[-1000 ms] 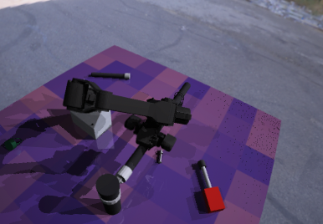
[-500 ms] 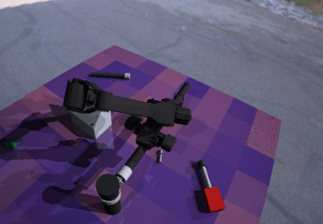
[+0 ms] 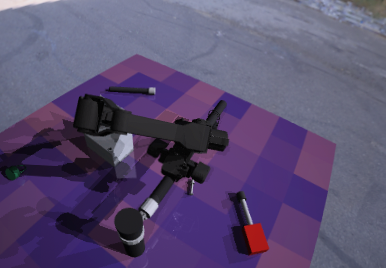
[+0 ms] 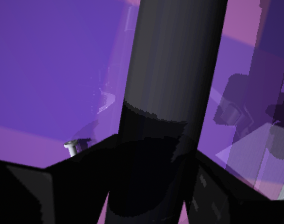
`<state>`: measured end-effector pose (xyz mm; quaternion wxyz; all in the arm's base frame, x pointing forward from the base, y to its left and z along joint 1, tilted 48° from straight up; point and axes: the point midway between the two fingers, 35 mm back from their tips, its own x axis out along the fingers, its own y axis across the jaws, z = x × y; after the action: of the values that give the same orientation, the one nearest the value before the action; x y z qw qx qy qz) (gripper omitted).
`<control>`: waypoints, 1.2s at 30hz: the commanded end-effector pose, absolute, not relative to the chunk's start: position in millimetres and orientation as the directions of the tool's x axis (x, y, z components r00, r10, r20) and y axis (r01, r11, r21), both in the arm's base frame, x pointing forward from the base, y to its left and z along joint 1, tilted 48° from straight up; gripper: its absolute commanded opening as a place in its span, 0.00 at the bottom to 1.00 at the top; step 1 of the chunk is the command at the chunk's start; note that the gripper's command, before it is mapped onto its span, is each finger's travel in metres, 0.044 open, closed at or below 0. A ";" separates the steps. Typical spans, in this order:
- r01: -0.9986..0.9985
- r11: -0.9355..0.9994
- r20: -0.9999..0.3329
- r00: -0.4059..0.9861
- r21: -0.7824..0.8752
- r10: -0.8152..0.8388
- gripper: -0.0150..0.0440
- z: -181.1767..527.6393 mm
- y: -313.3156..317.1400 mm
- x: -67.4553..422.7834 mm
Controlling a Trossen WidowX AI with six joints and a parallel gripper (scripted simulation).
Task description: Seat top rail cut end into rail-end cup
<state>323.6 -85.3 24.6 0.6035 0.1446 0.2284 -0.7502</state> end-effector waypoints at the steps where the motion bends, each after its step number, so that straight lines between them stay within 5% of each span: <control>1: 0.977 -0.156 -0.490 -0.209 -0.147 -0.846 0.25 32.7 -85.7 328.9; 36: 0.977 -0.156 -0.489 -0.209 -0.147 -0.847 0.25 43.4 -96.3 327.6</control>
<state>325.0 -95.1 36.4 0.6042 0.1456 0.2292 -0.7491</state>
